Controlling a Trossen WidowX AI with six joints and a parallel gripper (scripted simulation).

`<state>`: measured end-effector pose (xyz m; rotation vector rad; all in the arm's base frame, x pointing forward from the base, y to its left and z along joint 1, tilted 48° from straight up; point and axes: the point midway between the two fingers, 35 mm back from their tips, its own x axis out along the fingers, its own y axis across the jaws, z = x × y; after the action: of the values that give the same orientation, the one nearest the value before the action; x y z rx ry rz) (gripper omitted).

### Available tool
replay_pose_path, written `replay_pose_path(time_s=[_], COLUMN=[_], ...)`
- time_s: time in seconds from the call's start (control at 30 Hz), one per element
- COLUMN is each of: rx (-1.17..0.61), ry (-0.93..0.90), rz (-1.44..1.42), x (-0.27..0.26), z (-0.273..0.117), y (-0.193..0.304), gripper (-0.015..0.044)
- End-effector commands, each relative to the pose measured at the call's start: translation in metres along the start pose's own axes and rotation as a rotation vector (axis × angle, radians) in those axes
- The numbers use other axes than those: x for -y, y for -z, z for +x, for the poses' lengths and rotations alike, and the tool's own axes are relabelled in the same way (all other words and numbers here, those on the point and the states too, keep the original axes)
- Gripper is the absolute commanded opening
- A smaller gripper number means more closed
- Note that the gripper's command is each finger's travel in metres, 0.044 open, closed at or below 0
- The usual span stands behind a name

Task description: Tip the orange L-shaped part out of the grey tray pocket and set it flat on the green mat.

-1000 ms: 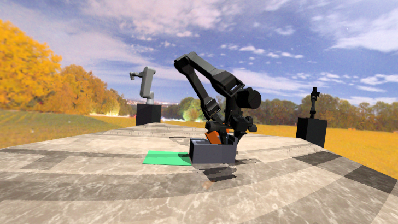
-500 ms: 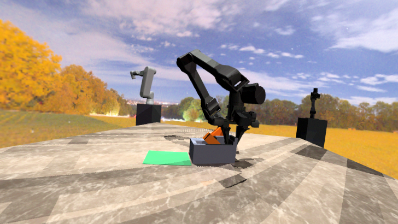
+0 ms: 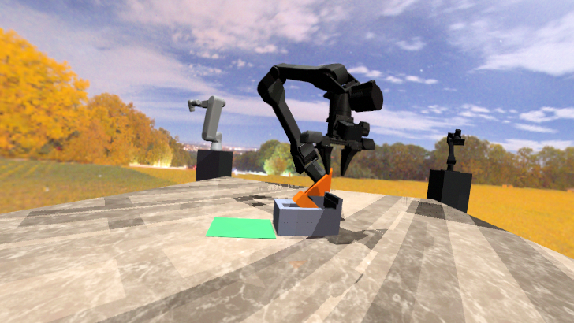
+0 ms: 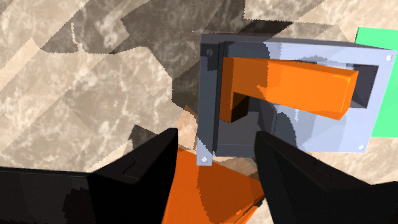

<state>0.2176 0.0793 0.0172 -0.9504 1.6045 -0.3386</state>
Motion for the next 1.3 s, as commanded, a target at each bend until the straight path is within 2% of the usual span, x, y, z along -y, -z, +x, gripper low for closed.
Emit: replay_pose_path(time_s=[0.0,0.63,0.7,0.77,1.17,1.27], rx=[0.006,0.006,0.006,0.005,-0.008,-0.008], ry=[0.000,0.000,-0.001,-0.002,0.006,0.010], rz=[-0.002,-0.002,0.051,0.171,1.419,1.572], x=[0.000,0.000,0.002,0.008,0.069,0.077], z=[0.000,0.000,-0.001,-0.001,-0.003,-0.003], y=[-0.001,-0.001,-0.001,-0.003,-0.009,-0.009], gripper=[0.0180,0.0180,0.0233,0.0280,0.0280,0.0280])
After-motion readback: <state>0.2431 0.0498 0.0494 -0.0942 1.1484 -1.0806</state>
